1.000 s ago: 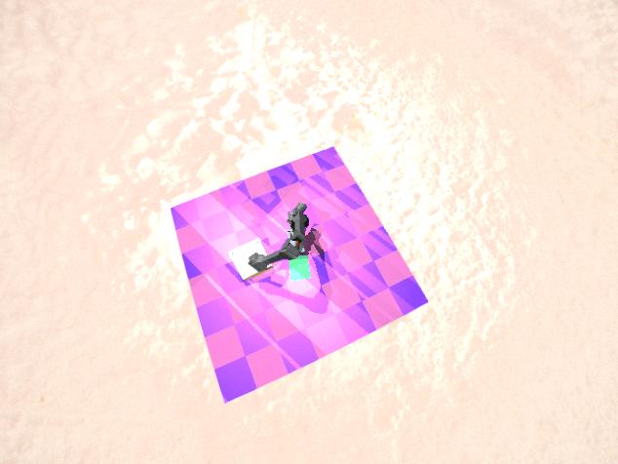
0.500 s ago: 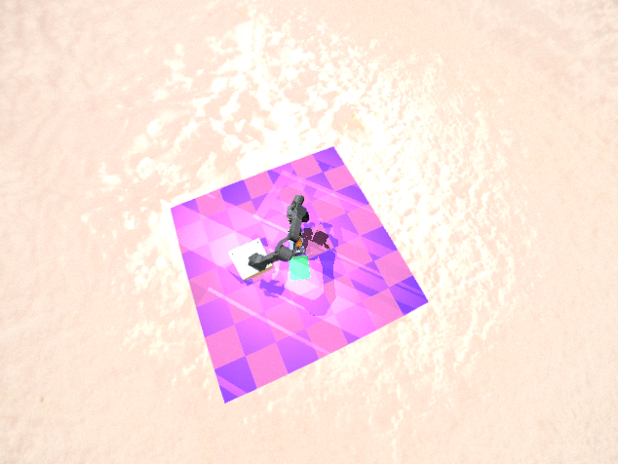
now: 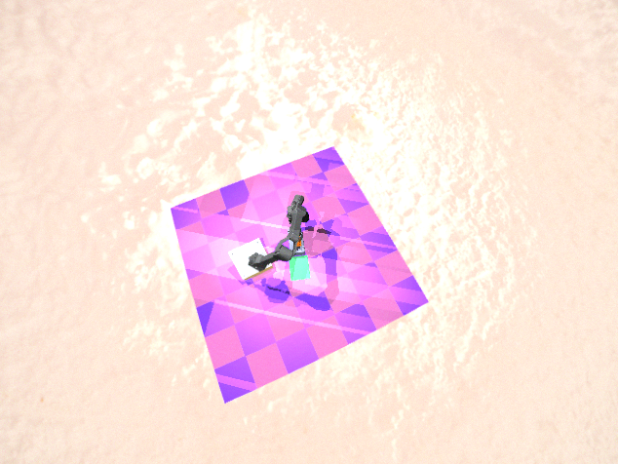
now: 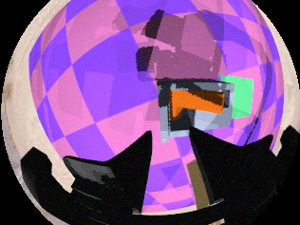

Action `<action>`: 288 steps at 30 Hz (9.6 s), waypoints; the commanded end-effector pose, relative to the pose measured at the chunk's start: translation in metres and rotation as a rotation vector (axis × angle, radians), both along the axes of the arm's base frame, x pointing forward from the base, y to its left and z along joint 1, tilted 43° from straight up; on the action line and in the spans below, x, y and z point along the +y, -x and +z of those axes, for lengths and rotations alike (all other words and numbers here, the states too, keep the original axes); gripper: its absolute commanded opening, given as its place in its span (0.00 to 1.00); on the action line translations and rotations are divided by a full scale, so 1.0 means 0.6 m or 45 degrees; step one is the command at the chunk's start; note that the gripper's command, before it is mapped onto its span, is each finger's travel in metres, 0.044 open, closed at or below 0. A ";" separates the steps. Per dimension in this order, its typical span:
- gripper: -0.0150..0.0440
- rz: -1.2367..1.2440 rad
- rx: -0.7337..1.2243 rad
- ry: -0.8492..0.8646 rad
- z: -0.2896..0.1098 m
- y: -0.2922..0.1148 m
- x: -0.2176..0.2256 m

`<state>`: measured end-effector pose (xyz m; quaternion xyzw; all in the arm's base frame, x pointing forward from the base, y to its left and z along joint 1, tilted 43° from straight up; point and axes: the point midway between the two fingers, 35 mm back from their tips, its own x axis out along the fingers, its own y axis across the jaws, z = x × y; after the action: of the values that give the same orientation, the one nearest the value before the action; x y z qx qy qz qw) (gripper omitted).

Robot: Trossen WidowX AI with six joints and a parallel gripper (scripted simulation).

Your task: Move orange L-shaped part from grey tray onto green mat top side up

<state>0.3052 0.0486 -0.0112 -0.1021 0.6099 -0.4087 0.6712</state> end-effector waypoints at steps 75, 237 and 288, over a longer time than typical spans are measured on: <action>0.73 1.466 1.341 -0.157 0.029 0.042 -0.139; 0.25 1.463 1.351 -0.156 0.267 0.176 -0.247; 0.25 1.460 1.352 -0.152 0.173 0.187 -0.335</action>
<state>0.1946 -0.1488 0.0982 -0.5459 0.7214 0.1358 0.4038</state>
